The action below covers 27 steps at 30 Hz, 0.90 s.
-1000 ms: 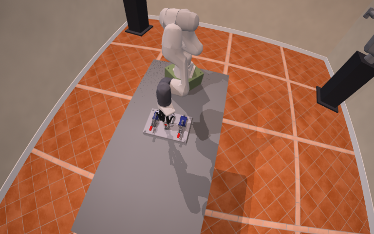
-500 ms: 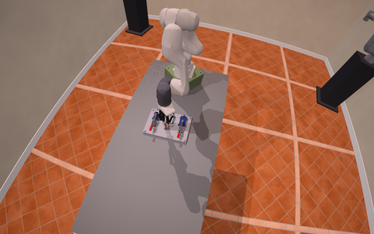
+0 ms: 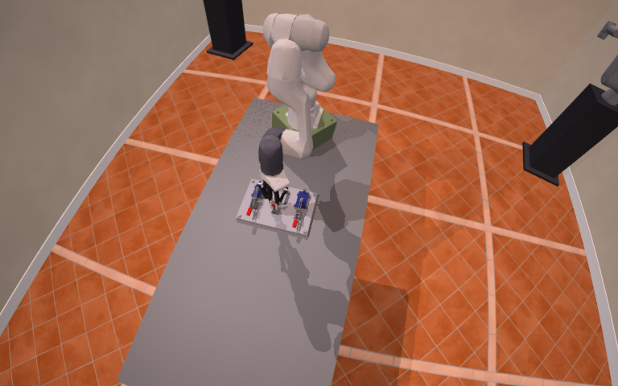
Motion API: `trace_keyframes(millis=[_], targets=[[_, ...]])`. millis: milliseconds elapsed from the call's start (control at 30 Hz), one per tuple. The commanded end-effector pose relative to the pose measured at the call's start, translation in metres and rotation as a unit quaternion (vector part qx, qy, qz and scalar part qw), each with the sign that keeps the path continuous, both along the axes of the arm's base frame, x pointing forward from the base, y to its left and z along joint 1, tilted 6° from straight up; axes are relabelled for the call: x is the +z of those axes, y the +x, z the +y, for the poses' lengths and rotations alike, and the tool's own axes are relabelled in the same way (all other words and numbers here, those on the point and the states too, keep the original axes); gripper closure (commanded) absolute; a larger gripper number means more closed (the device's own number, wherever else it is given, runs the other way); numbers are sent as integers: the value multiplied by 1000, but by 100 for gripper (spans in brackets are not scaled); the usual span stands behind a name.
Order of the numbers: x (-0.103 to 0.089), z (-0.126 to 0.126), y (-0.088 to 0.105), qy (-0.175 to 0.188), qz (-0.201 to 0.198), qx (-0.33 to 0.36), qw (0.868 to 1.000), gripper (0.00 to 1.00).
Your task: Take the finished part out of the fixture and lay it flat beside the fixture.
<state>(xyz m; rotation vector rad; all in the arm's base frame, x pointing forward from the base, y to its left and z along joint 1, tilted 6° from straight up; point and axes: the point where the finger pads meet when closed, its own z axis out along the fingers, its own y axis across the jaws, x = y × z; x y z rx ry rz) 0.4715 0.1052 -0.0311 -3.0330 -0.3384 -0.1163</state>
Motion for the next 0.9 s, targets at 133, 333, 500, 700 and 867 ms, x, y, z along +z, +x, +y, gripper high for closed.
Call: trace_keyframes(millis=[133,333,500,700,867], targets=[[-4,-3,-11,-2,13,2,1000,100],[-4,-3,-11,-2,13,2,1000,100],[-4,-3,-11,-2,13,2,1000,100],[-4,-3,-11,-2,13,2,1000,72],[-4,-3,-11,-2,13,2,1000,72]])
